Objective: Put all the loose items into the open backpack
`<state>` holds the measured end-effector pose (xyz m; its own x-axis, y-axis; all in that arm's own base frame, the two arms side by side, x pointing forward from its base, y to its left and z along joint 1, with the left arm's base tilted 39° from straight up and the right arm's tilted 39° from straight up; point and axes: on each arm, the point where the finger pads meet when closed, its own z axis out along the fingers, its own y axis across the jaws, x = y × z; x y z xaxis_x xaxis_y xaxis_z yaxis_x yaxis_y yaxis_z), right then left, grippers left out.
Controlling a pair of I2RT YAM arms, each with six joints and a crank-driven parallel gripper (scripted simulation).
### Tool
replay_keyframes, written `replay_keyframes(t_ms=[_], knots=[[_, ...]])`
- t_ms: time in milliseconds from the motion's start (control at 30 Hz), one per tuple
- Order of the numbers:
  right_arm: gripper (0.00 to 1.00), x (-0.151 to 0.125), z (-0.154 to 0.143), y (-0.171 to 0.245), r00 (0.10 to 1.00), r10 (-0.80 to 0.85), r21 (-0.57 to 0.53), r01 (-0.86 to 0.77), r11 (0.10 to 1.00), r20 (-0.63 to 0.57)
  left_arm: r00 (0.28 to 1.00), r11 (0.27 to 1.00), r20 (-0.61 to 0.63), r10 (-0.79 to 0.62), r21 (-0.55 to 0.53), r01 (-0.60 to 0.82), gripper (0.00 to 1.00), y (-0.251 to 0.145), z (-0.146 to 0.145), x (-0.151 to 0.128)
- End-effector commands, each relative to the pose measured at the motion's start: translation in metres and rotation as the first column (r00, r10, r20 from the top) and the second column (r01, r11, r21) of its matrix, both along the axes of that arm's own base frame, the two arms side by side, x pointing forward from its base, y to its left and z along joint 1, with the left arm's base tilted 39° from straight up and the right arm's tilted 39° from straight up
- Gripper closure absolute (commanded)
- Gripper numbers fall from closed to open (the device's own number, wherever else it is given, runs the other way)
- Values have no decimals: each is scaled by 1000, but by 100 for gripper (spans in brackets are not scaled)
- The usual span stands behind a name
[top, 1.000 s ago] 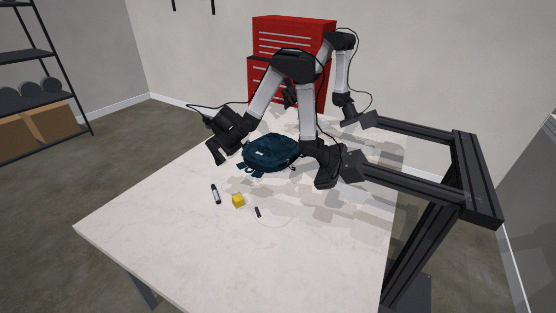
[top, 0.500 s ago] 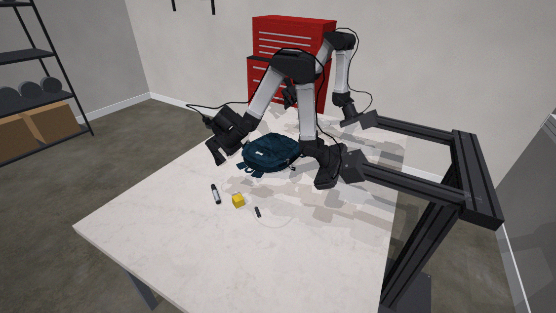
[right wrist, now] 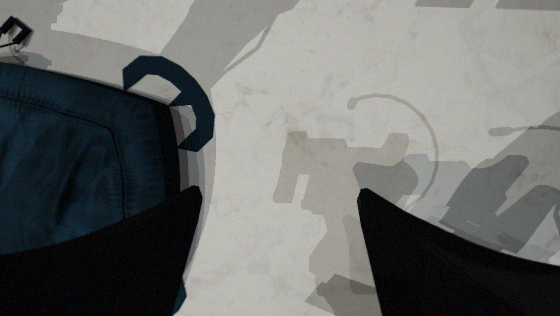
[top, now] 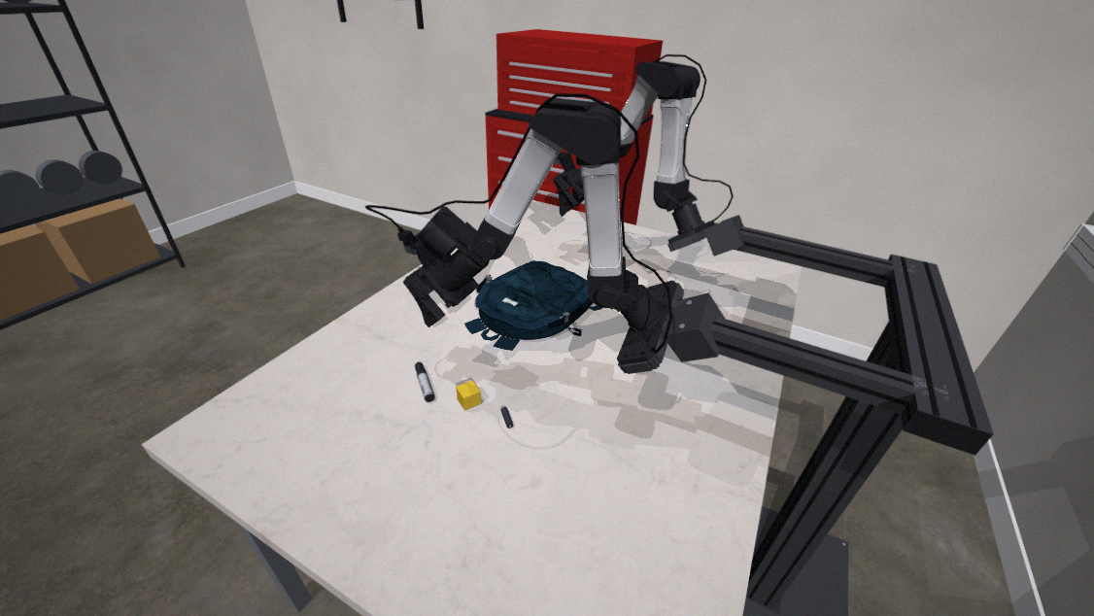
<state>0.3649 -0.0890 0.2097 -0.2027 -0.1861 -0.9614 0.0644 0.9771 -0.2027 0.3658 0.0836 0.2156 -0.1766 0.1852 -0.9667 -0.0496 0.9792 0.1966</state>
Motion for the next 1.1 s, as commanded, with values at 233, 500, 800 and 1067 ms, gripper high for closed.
replay_keyframes(t_ms=[233,500,800,1067], knots=[[10,1,7,1,1000,4,-6,-4,1000,18,1000,1000,20,-5,5,5,10,-1,8,1],[10,1,7,1,1000,4,-6,-4,1000,18,999,999,-22,-35,-6,35,100,-6,4,6],[10,1,7,1,1000,4,-6,-4,1000,18,964,983,-198,-176,-87,161,100,-28,-8,16],[10,1,7,1,1000,4,-6,-4,1000,18,866,940,-373,-333,-207,273,100,-53,-23,28]])
